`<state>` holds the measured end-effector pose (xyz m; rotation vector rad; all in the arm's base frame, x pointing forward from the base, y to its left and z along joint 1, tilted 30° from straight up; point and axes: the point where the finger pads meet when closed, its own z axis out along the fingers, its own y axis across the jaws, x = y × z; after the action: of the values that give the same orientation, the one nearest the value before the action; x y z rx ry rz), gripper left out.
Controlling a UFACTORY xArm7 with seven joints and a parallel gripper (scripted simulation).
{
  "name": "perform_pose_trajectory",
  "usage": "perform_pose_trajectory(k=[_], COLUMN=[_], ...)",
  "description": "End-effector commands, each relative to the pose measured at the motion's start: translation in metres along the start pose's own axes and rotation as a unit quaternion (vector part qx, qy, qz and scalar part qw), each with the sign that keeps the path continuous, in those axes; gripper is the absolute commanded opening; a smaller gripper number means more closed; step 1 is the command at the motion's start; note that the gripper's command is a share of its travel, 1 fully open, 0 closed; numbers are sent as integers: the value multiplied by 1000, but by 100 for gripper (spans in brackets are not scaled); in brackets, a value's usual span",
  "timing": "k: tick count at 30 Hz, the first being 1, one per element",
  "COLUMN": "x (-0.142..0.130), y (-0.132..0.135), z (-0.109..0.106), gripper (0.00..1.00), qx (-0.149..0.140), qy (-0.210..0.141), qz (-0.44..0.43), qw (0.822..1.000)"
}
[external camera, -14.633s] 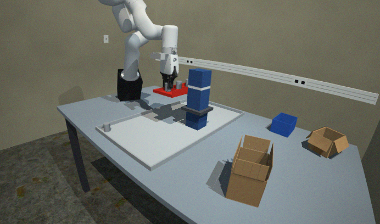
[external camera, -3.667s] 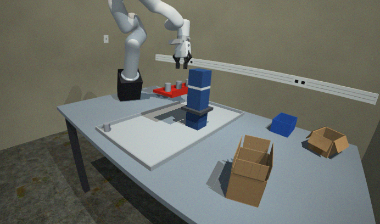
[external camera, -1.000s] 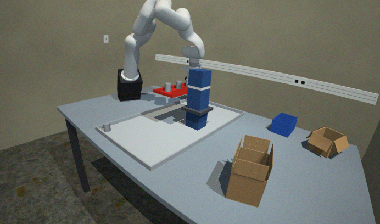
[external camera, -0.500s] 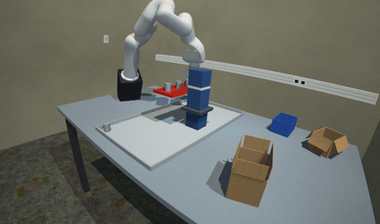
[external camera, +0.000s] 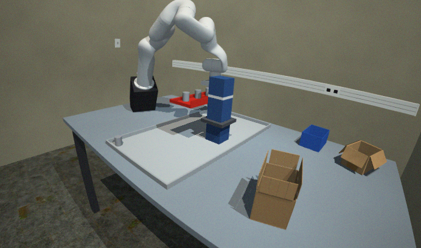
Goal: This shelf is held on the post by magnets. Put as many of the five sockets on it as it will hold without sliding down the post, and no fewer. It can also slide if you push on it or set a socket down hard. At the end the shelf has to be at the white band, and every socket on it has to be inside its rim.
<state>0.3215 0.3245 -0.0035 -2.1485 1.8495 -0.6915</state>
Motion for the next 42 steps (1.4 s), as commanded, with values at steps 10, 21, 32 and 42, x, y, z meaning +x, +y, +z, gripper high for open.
perform_pose_trajectory(k=[10, 21, 32, 42], x=[-2, -3, -3, -3], y=[-1, -1, -1, -1], z=[14, 31, 34, 35], gripper=[61, 61, 61, 0], qx=[1, 1, 1, 1], qy=[-2, -2, -2, -2], qz=[0, 0, 0, 0], qw=[1000, 1000, 1000, 1000])
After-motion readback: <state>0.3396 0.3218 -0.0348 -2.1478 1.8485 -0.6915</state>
